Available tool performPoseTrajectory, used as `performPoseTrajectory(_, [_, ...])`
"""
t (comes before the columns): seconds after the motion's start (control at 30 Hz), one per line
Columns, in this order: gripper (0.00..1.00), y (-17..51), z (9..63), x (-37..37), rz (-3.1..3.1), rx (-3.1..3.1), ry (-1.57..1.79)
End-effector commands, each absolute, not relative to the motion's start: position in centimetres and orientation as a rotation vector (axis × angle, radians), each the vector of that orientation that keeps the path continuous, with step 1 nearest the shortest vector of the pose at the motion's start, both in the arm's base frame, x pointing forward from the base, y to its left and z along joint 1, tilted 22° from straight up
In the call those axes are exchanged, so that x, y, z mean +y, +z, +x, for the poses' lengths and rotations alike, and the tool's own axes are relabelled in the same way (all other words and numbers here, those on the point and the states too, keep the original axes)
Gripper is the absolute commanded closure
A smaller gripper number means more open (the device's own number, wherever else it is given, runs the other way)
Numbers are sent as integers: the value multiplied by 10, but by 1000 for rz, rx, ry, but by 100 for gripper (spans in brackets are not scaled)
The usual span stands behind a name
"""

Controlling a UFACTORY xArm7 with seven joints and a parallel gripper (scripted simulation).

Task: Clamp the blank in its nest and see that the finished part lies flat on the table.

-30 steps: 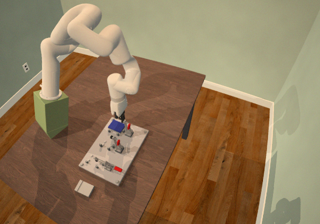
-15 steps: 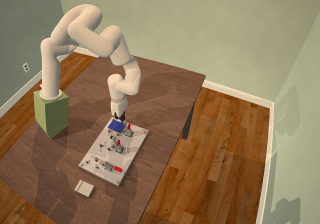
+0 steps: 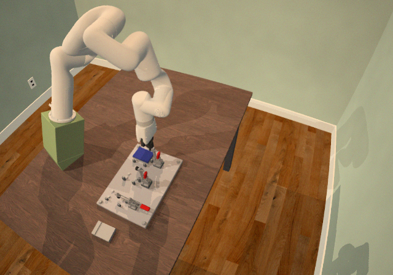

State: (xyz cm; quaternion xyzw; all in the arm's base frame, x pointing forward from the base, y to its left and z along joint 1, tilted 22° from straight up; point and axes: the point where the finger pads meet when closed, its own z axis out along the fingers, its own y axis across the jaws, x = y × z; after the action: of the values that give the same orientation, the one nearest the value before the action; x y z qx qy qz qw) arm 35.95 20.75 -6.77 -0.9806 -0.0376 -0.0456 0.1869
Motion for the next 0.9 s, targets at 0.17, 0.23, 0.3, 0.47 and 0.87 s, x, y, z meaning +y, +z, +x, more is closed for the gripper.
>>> performPoseTrajectory(0.17, [100, -68, 361, 205, -2761, -105, -131])
performPoseTrajectory(0.23, [100, -68, 361, 205, -2761, -105, -131])
performPoseTrajectory(0.3, [100, -68, 361, 205, -2761, -105, -131])
performPoseTrajectory(0.47, [100, -68, 361, 204, -2761, -105, -131])
performPoseTrajectory(0.87, [100, -69, 361, 201, -2761, -105, -131])
